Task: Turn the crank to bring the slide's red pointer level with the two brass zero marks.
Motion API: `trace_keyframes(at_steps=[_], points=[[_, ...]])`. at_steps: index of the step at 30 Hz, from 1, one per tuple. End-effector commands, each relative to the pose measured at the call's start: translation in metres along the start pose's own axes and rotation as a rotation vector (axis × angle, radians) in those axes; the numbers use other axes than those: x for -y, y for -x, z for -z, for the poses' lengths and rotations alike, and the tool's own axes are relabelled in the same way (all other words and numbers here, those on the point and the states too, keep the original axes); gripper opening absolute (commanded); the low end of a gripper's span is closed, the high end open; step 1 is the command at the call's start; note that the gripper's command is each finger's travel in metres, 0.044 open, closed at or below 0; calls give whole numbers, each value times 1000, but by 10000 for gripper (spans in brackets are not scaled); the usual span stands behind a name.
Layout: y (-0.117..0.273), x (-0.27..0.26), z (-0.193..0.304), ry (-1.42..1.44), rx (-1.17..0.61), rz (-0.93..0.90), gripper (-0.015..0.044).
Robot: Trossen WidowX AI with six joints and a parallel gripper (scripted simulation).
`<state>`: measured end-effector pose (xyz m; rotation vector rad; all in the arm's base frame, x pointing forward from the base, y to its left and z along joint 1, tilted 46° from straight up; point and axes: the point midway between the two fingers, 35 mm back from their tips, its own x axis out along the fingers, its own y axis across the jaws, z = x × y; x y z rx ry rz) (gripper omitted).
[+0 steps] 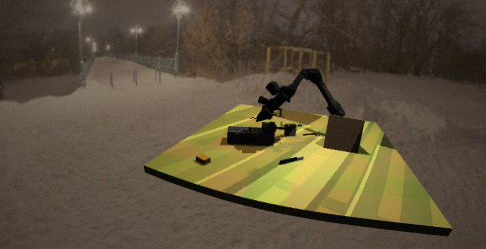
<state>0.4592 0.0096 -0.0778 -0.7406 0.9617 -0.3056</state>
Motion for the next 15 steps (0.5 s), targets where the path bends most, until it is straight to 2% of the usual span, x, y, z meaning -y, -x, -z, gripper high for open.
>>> trace_keyframes(at_steps=[1,9,15], points=[[0,0,0,0,0,0,204],[0,0,0,0,0,0,0],[0,0,0,0,0,0,0]])
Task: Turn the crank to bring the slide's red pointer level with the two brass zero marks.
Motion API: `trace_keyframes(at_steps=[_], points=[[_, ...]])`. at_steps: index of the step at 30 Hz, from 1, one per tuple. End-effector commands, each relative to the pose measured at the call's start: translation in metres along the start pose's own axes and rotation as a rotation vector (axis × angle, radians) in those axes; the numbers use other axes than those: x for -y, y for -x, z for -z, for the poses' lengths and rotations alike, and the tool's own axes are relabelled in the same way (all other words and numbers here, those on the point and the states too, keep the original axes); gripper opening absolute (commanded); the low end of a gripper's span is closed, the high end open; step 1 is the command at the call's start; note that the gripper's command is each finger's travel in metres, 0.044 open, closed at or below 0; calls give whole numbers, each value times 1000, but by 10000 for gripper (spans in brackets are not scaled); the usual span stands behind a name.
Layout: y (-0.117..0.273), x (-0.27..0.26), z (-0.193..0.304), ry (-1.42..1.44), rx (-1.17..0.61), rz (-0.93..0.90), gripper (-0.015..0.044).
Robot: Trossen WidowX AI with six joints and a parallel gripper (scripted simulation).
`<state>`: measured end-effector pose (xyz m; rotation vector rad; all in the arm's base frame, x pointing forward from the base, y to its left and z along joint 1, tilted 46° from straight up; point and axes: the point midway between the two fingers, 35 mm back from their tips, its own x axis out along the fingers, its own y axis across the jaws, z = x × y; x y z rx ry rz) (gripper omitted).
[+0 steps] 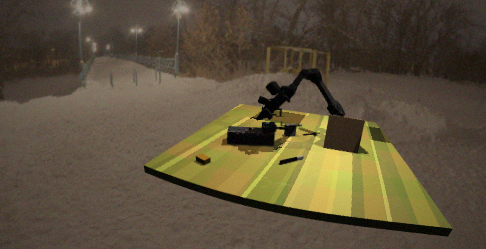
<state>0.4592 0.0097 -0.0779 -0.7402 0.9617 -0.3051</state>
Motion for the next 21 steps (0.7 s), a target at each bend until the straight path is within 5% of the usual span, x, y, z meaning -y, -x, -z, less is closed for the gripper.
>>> trace_keyframes(at_steps=[1,14,21], points=[[0,0,0,0,0,0,0],[0,0,0,0,0,0,0],[0,0,0,0,0,0,184]])
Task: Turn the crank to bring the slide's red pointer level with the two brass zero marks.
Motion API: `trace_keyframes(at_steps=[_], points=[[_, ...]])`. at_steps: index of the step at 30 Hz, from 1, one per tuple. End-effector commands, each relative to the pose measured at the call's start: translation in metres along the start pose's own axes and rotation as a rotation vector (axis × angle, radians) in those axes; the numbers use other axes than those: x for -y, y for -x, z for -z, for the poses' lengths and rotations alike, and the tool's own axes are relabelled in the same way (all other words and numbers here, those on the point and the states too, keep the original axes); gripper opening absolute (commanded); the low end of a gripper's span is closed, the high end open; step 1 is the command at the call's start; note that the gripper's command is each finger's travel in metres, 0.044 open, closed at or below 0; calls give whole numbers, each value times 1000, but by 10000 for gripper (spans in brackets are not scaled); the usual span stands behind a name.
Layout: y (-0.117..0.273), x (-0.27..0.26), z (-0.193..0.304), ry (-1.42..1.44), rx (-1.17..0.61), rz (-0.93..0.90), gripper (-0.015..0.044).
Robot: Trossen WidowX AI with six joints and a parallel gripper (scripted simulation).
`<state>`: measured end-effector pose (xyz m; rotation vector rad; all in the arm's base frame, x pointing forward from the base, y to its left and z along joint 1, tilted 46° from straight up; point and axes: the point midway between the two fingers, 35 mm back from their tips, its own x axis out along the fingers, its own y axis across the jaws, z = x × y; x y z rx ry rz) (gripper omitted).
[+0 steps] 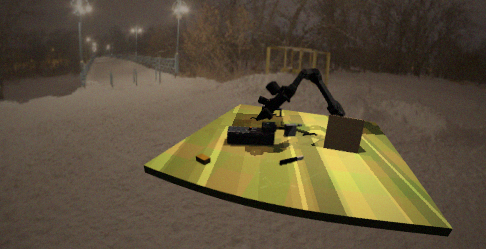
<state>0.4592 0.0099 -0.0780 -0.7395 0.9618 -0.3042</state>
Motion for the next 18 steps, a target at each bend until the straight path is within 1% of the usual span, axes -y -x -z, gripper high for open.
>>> trace_keyframes(at_steps=[1,10,11,18], points=[[0,0,0,0,0,1,210],[0,0,0,0,0,1,440],[0,0,0,0,0,1,440],[0,0,0,0,0,1,256]])
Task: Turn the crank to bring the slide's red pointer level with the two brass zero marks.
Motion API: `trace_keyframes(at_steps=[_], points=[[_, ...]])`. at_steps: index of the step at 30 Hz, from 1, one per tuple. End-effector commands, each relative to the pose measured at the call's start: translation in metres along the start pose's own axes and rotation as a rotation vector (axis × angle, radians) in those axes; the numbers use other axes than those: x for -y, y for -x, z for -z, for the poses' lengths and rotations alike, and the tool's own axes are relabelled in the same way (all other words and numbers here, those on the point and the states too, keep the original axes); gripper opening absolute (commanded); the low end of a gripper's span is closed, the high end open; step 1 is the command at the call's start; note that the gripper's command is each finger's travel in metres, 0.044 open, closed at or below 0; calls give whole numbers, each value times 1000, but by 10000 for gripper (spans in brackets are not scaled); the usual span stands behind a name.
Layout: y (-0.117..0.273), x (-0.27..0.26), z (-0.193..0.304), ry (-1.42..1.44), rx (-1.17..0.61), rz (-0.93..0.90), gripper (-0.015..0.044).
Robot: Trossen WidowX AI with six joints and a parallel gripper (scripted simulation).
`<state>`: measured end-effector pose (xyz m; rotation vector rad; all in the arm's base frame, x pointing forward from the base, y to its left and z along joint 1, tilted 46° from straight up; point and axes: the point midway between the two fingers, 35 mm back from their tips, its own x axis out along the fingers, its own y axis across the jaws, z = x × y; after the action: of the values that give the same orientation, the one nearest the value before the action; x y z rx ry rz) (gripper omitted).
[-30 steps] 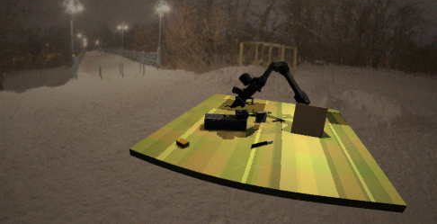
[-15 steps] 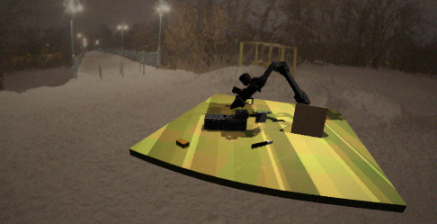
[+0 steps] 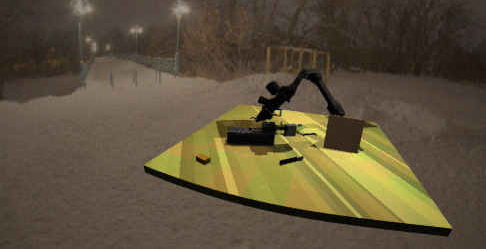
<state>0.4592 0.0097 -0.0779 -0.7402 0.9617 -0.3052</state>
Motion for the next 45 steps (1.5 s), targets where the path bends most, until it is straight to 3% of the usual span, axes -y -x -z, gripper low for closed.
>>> trace_keyframes(at_steps=[1,10,30,45], points=[[0,0,0,0,0,0,230],[0,0,0,0,0,0,0],[0,0,0,0,0,-1,0],[0,0,0,0,0,-1,394]])
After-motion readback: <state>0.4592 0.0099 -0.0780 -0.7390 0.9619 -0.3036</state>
